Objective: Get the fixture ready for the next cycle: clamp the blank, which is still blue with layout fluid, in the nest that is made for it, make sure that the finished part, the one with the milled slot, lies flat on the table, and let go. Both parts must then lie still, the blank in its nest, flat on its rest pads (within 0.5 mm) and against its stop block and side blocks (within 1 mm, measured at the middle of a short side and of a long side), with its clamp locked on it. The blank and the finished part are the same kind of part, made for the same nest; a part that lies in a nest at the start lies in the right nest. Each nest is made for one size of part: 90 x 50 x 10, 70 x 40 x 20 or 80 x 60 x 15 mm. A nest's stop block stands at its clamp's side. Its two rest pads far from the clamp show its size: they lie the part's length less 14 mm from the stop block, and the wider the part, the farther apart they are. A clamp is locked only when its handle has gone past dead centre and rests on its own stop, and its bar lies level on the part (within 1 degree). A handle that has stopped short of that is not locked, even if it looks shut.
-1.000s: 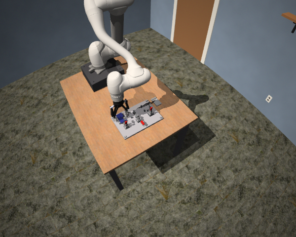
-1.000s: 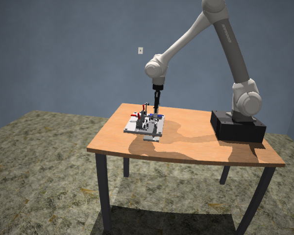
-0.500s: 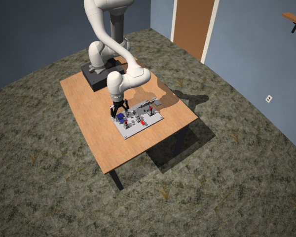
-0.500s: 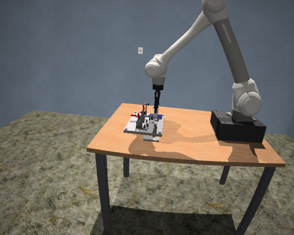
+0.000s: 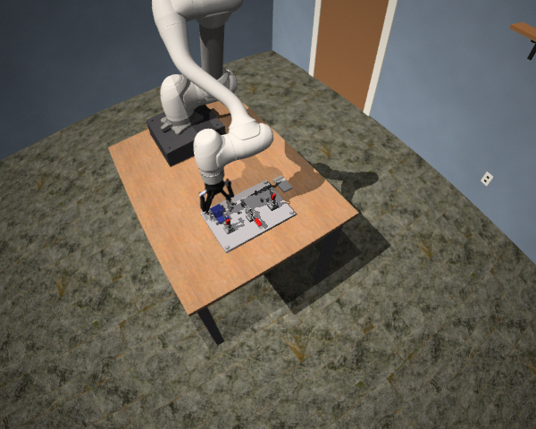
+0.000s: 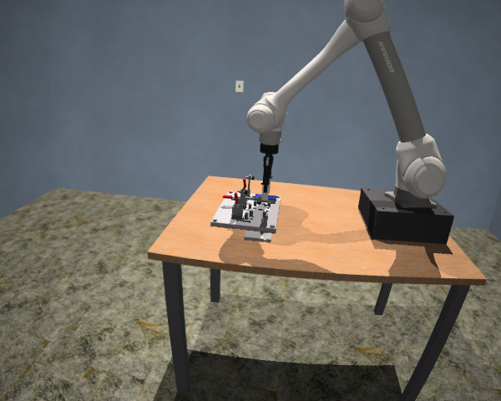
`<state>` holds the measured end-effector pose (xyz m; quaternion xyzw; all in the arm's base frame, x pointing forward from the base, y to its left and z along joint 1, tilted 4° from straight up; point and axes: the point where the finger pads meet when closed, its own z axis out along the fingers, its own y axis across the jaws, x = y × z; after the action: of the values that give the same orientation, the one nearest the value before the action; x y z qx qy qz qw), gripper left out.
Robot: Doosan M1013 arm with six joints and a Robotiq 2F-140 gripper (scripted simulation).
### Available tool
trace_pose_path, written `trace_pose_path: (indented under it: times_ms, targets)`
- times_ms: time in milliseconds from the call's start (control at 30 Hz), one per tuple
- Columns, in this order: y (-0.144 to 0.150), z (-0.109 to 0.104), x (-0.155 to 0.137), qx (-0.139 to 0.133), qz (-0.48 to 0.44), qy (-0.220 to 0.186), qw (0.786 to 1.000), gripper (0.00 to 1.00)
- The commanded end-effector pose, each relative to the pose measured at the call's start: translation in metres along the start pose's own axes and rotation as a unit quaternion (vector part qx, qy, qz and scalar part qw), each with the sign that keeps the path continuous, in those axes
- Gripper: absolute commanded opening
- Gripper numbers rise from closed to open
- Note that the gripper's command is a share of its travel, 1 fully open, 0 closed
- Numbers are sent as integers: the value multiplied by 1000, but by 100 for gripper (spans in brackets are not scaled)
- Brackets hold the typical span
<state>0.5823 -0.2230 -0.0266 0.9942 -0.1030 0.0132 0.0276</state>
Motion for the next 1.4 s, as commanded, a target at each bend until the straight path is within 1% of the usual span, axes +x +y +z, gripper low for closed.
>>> trace_pose_path:
  times_ms: [0,67,167,567,800,1233,1267,1367]
  targets:
    - [0,-2,0,0,0,0,1000,58]
    - [0,-2,0,0,0,0,1000,58]
    - [0,-8,0,0,0,0,1000,58]
    - [0,-52,0,0,0,0,1000,58]
    - [0,-59,0,0,0,0,1000,58]
    - [0,-59,0,0,0,0,1000,58]
    - [0,-59,0,0,0,0,1000,0]
    - [0,-59,0,0,0,0,1000,0]
